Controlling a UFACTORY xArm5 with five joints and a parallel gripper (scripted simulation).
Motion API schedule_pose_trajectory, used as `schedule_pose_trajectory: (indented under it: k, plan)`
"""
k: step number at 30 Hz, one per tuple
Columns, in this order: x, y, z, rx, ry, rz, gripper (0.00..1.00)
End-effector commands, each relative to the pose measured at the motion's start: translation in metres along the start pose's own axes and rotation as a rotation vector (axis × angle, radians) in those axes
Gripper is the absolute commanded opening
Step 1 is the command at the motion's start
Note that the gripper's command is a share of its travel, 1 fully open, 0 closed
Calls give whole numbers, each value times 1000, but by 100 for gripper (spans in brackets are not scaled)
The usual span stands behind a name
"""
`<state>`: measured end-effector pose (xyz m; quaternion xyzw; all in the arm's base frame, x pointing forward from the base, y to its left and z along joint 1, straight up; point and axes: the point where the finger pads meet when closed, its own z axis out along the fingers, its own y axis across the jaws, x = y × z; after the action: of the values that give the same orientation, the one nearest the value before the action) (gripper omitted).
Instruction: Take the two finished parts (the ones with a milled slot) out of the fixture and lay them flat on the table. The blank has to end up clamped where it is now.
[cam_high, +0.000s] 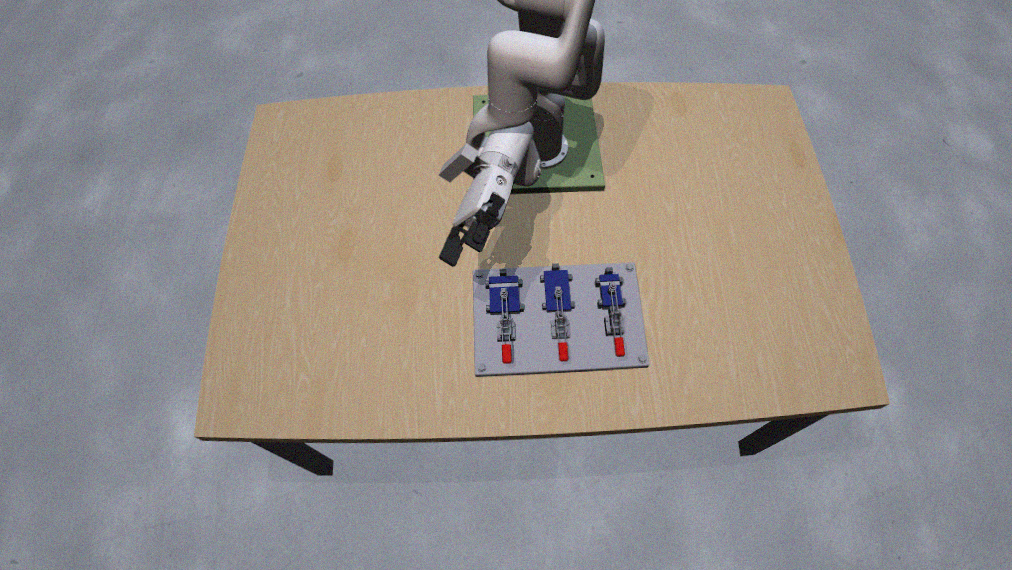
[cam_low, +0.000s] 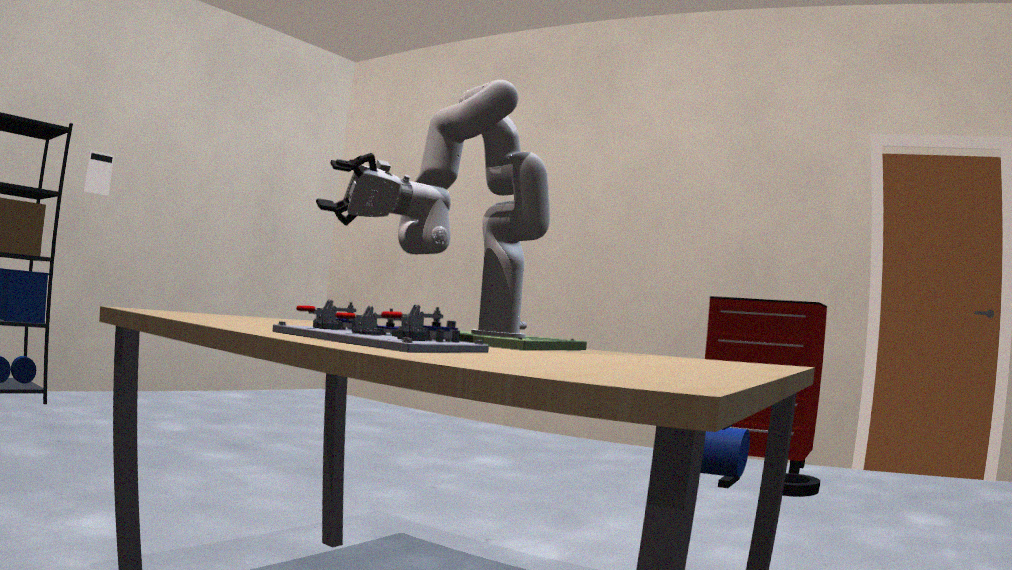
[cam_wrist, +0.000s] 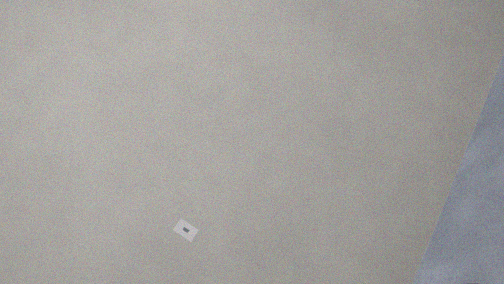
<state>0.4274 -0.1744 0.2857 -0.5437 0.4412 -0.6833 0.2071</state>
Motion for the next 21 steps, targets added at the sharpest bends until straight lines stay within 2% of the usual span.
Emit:
schedule_pose_trajectory:
  k: [1, 21]
  plan:
    - [1, -1, 0, 2, 2, 0, 100]
    - [-1, -1, 1, -1, -3, 8, 100]
